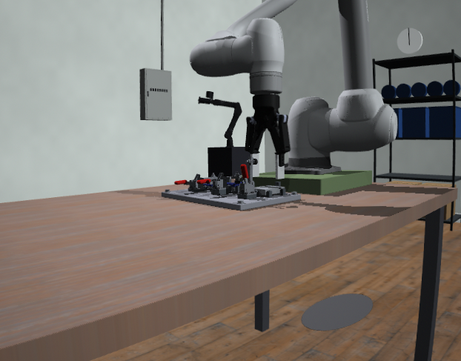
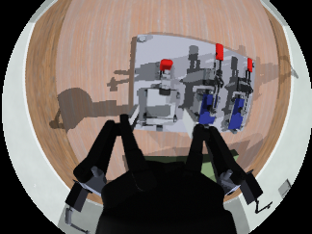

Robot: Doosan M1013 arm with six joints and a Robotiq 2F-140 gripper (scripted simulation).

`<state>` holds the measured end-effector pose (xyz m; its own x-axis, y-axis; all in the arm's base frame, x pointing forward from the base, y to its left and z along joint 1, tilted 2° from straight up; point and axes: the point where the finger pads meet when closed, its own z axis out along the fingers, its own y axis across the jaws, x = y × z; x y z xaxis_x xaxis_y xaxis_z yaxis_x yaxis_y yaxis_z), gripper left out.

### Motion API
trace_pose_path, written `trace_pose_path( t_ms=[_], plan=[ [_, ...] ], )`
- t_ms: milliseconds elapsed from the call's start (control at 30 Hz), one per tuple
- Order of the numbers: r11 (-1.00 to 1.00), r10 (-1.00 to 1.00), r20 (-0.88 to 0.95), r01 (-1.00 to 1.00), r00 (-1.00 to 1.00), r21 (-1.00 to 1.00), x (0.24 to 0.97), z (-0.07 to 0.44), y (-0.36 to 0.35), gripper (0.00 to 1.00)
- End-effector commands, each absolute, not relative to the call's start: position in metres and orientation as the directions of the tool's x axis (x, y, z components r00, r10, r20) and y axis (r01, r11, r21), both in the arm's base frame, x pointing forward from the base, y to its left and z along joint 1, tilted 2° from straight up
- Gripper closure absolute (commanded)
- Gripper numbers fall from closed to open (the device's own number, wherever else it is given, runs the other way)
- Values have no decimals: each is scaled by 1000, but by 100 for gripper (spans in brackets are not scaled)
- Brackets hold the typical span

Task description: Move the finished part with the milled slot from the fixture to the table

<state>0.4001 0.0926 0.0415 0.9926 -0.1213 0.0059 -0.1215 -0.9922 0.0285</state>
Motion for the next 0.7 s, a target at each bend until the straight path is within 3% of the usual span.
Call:
trace_pose_path(
  t_ms=[0, 667],
  plan=[
    [-992, -121, 6, -121, 993, 28, 400, 41, 93, 42],
    [-992, -121, 6, -121, 993, 28, 400, 26, 92, 42]
  ],
)
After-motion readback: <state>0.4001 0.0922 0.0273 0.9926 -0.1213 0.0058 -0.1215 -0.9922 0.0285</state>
